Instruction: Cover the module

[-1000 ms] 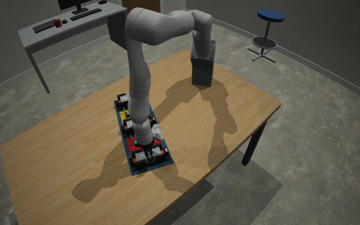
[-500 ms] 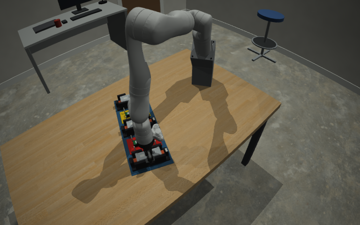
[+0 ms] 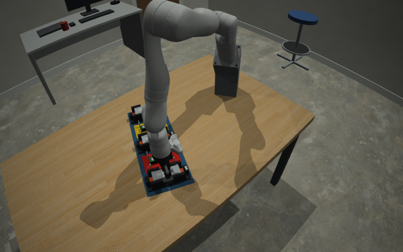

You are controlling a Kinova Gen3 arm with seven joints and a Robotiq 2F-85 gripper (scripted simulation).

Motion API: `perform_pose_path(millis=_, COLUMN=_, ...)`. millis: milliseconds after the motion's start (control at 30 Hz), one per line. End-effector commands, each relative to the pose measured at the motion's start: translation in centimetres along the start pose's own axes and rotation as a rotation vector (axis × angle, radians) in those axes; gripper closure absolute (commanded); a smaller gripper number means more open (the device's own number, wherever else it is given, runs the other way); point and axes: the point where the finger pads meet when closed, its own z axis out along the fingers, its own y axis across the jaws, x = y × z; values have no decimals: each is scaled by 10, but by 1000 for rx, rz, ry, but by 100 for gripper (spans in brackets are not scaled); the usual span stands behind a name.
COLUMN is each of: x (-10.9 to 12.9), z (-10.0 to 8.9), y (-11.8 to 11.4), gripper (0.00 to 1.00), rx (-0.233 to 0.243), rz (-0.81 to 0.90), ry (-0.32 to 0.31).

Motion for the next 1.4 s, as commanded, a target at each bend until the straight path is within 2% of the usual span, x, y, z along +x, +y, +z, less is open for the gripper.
perform_pose_path(millis=0, x=-1, z=-7, y=0, gripper=100, rx=-1, rz=0, ry=-2)
perform_pose_path(millis=267, x=-1, z=-31, y=0, gripper=100, rx=-1, rz=0, ry=-2)
perform_pose_path(millis=1367, x=-4, z=-29, y=0, gripper=100, rx=-2, rz=-4, ry=-8)
